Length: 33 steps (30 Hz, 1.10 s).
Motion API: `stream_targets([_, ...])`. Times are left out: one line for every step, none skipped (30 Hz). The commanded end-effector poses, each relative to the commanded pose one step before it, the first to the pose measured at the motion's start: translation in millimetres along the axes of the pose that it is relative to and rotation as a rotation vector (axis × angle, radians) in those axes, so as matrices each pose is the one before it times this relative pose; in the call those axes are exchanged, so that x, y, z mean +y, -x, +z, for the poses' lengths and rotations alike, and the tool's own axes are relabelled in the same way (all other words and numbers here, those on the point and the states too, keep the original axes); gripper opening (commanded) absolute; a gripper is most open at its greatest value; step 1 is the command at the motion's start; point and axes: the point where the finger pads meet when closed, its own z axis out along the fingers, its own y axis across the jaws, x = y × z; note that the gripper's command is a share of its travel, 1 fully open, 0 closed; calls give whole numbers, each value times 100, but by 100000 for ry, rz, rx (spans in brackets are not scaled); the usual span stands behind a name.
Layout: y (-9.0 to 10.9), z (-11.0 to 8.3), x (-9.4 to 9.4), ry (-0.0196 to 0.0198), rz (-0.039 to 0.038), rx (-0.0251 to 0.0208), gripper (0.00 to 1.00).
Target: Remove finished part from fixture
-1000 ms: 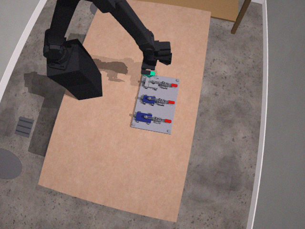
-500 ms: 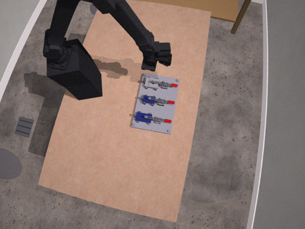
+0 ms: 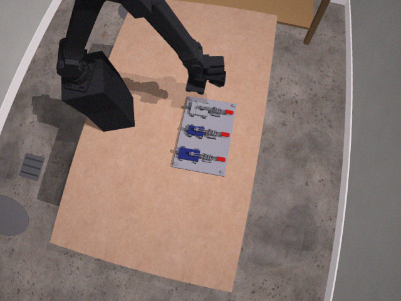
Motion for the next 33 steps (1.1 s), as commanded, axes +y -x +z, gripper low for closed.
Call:
stream_targets([-1552,650,203,-974,-1043,3692,0])
stream_targets([0,0,0,0,0,0,0])
stream_targets([-7,1,8,1,-20,2,0])
stream_targets([-7,1,8,1,-20,2,0])
stream_targets([-7,1,8,1,-20,3,0])
stream_targets([-7,1,8,1,-20,2,0])
stream_targets([-7,1,8,1,-20,2,0])
stream_targets([-7,1,8,1,-20,2,0])
stream_targets([-7,1,8,1,-20,2,0])
stream_targets([-7,1,8,1,-20,2,0])
stream_targets([-7,1,8,1,-20,2,0])
stream_targets([-7,1,8,1,-20,2,0])
stream_targets([-7,1,8,1,-20,2,0])
stream_targets([-7,1,8,1,-20,2,0])
stream_targets([-5,1,8,2,-18,-1,0])
stream_targets([-1,1,5,3,-9,-5,0])
stream_targets([5,0,3,5,2,-12,0])
stream_targets([0,0,0,0,0,0,0])
stream_targets([0,0,0,0,0,0,0])
stream_targets([581,-103,100,247,229,-913,0])
stream_targets([125,-23,26,57,44,-204,0])
stream_targets([100,-23,25,48,25,-172,0])
stream_targets([135,-61,31,75,33,-272,0])
stream_targets([111,-34,28,56,17,-203,0])
stream_targets([111,-34,28,56,18,-203,0])
stream_targets([111,-34,28,56,18,-203,0])
stream_targets([111,-34,28,57,20,-203,0])
stream_targets([111,-34,27,57,21,-203,0])
stream_targets([111,-34,27,57,21,-203,0])
stream_targets([112,-34,25,56,30,-203,0])
stream_targets([113,-33,22,56,36,-202,0])
stream_targets([113,-33,21,56,39,-202,0])
stream_targets([103,-32,19,52,35,-186,0])
